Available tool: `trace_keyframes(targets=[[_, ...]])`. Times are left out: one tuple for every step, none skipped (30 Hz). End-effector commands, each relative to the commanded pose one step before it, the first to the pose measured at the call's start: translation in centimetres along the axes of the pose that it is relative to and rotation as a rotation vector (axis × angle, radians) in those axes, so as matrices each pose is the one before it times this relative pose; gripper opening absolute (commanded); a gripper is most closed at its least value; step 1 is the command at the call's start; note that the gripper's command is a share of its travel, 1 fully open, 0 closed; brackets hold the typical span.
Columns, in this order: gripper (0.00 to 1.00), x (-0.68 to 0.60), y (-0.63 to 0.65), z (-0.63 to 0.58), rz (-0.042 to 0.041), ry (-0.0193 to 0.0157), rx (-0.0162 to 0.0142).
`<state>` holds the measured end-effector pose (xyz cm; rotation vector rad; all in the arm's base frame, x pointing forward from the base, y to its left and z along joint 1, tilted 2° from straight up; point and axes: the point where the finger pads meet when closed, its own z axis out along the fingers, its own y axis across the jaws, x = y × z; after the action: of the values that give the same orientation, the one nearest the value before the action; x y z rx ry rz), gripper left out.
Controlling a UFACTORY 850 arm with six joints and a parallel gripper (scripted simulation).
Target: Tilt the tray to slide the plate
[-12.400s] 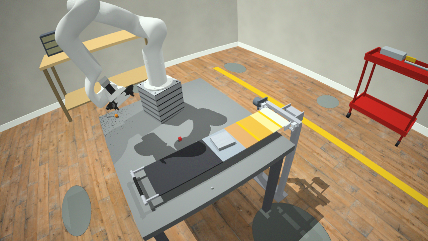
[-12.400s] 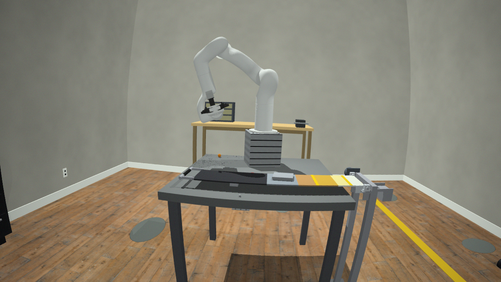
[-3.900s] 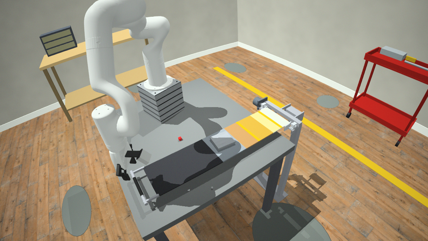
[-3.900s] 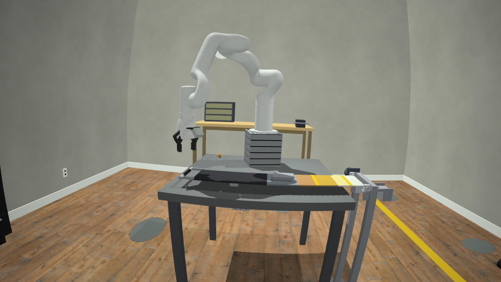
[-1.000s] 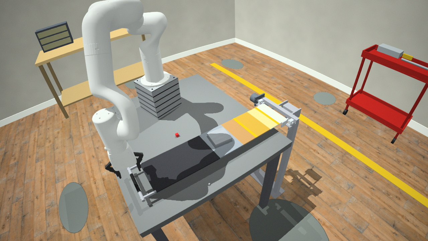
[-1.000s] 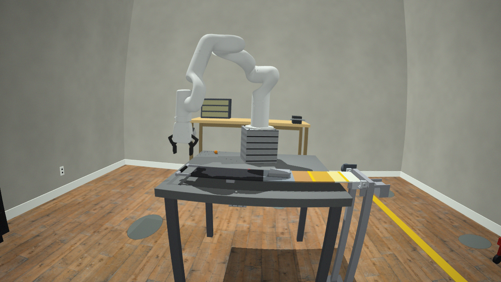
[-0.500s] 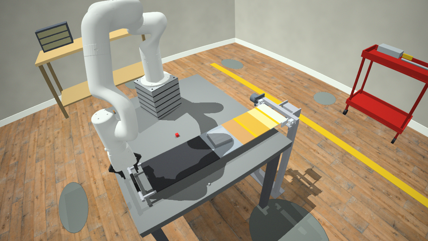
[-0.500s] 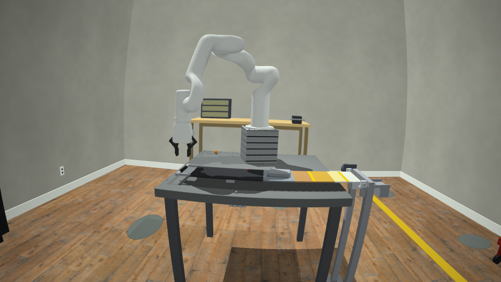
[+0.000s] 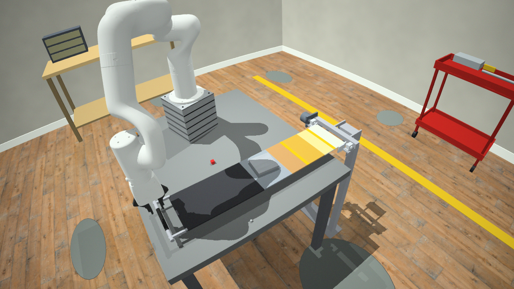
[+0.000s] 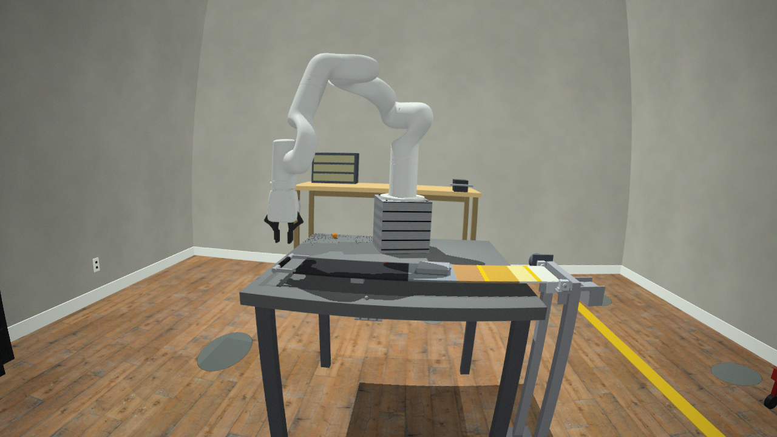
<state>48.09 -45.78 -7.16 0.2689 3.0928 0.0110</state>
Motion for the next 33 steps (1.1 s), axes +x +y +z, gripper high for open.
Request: trace_keyframes(targets=[[0.4, -0.096, -0.064, -0.105, -0.00001, -0.00182, 0.00122], [0.4, 0.0, 0.0, 0.0, 0.0, 0.0, 0.0], [0.4, 0.0, 0.0, 0.0, 0.0, 0.0, 0.0], [0.4, 0.0, 0.0, 0.0, 0.0, 0.0, 0.0], [0.4, 0.0, 0.0, 0.0, 0.0, 0.0, 0.0], [0.4, 0.0, 0.0, 0.0, 0.0, 0.0, 0.0], [0.4, 0.0, 0.0, 0.0, 0.0, 0.0, 0.0], [0.4, 0.0, 0.0, 0.0, 0.0, 0.0, 0.0], [0.4, 0.0, 0.0, 0.0, 0.0, 0.0, 0.0], [0.4, 0.0, 0.0, 0.0, 0.0, 0.0, 0.0], [0.4, 0.0, 0.0, 0.0, 0.0, 0.0, 0.0], [0.4, 0.0, 0.0, 0.0, 0.0, 0.0, 0.0], [0.4, 0.0, 0.0, 0.0, 0.0, 0.0, 0.0], [0.4, 0.0, 0.0, 0.0, 0.0, 0.0, 0.0], [0.4, 0.0, 0.0, 0.0, 0.0, 0.0, 0.0], [0.4, 0.0, 0.0, 0.002, 0.0, 0.0, 0.0], [0.4, 0.0, 0.0, 0.004, 0.0, 0.0, -0.00001], [0.4, 0.0, 0.0, 0.0, 0.0, 0.0, 0.0], [0.4, 0.0, 0.0, 0.0, 0.0, 0.0, 0.0], [0.4, 0.0, 0.0, 0.008, -0.00001, -0.00001, -0.00002], [0.4, 0.0, 0.0, 0.012, -0.00001, -0.00001, -0.00003], [0.4, 0.0, 0.0, 0.018, -0.00001, -0.00002, -0.00004], [0.4, 0.0, 0.0, 0.024, -0.00002, -0.00002, -0.00005], [0.4, 0.0, 0.0, 0.03, -0.00002, -0.00003, -0.00007], [0.4, 0.0, 0.0, 0.038, -0.00003, -0.00004, -0.00008], [0.4, 0.0, 0.0, 0.045, -0.00004, -0.00005, -0.0001], [0.4, 0.0, 0.0, 0.053, -0.00004, -0.00005, -0.00011], [0.4, 0.001, 0.0, 0.061, -0.00005, -0.00006, -0.00013], [0.4, 0.001, -0.001, 0.069, -0.00005, -0.00007, -0.00015], [0.4, 0.001, -0.001, 0.078, -0.00006, -0.00008, -0.00016], [0.4, 0.001, -0.001, 0.086, -0.00001, -0.00001, -0.00003], [0.4, 0.001, -0.001, 0.094, 0.0, 0.0, 0.0], [0.4, 0.001, -0.001, 0.102, 0.0, 0.0, 0.0]])
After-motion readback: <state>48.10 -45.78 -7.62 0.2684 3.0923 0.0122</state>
